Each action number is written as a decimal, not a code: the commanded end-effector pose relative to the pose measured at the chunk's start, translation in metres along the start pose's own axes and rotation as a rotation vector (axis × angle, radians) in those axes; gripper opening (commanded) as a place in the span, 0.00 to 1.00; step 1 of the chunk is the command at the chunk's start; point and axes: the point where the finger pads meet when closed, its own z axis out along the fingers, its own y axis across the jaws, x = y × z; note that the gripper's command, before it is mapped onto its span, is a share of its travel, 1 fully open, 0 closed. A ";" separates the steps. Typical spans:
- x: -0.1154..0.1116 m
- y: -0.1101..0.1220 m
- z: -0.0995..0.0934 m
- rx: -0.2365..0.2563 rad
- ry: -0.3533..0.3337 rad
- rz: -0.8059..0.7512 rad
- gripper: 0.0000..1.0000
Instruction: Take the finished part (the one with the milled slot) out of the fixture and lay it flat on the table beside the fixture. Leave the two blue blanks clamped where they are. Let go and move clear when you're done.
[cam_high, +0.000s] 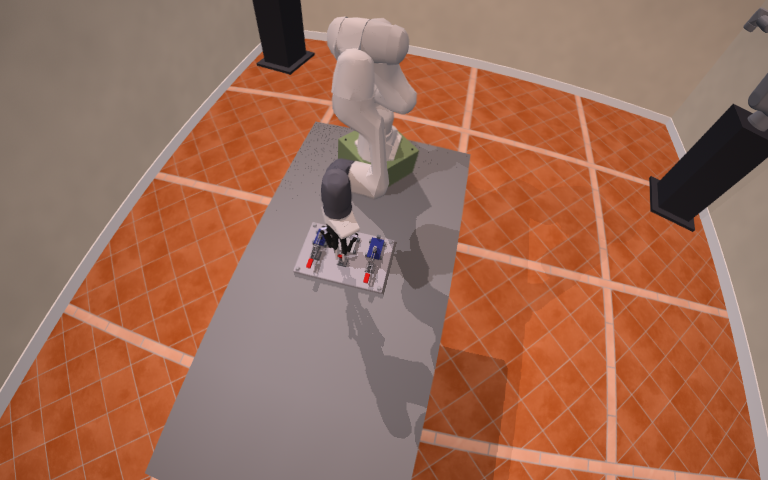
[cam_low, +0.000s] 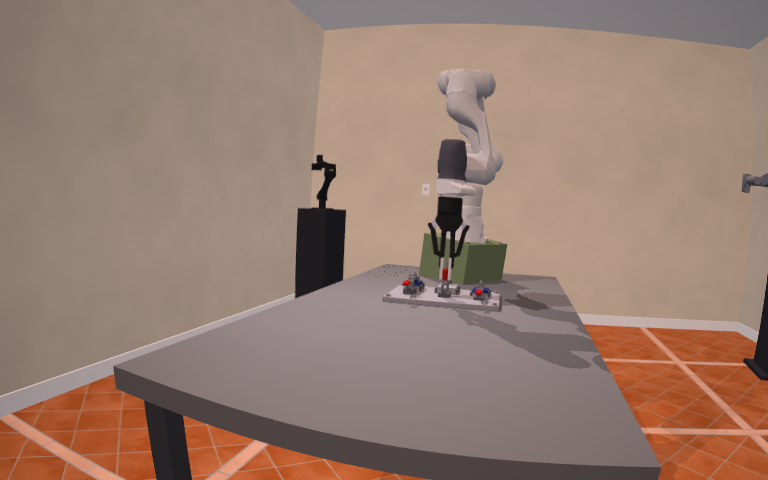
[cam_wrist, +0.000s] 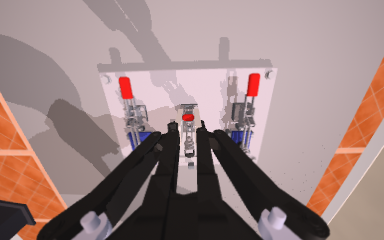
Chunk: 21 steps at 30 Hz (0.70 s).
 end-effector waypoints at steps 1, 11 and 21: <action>-0.012 0.000 0.003 0.001 -0.025 -0.001 0.00; -0.012 0.000 0.003 0.001 -0.025 -0.001 0.00; -0.013 0.000 0.003 0.001 -0.025 -0.001 0.00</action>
